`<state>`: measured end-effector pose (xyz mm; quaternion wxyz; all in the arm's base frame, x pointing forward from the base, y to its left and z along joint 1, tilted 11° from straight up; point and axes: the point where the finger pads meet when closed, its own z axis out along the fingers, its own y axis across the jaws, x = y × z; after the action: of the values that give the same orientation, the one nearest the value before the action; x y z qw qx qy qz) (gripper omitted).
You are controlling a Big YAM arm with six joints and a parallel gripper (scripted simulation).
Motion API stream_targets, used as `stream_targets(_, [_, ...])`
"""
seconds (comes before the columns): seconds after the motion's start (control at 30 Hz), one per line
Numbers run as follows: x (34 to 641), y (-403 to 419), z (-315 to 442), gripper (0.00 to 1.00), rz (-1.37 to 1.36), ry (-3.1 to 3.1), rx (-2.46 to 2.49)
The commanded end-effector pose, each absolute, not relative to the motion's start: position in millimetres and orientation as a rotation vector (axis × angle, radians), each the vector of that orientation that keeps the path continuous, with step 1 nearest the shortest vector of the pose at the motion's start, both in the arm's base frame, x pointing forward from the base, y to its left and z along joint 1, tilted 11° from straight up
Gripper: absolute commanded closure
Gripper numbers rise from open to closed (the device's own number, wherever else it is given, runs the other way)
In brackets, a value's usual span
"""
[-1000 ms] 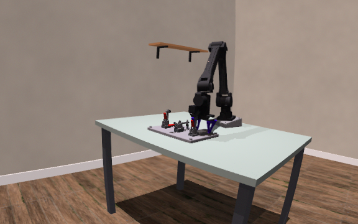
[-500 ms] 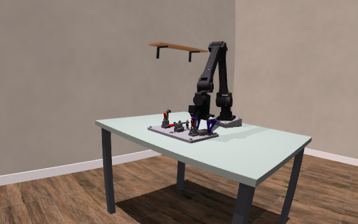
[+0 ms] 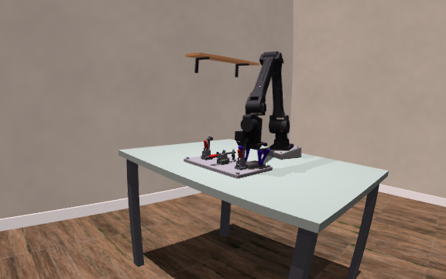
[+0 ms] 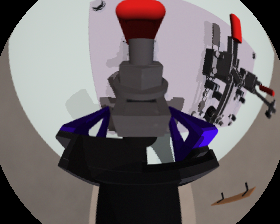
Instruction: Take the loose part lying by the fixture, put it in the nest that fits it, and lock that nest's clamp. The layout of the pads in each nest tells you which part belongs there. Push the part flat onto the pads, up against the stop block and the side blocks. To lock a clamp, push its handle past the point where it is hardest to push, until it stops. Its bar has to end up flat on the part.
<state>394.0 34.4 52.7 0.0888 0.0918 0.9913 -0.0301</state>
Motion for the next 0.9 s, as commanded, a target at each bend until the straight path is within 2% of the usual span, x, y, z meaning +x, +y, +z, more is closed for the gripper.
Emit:
stream_targets(0.0, [413.9, 31.7, 64.3, 0.08, -0.081, 2.926, 0.291])
stream_targets(0.87, [402.8, 45.3, 139.1, 0.08, -0.065, 2.889, 0.270])
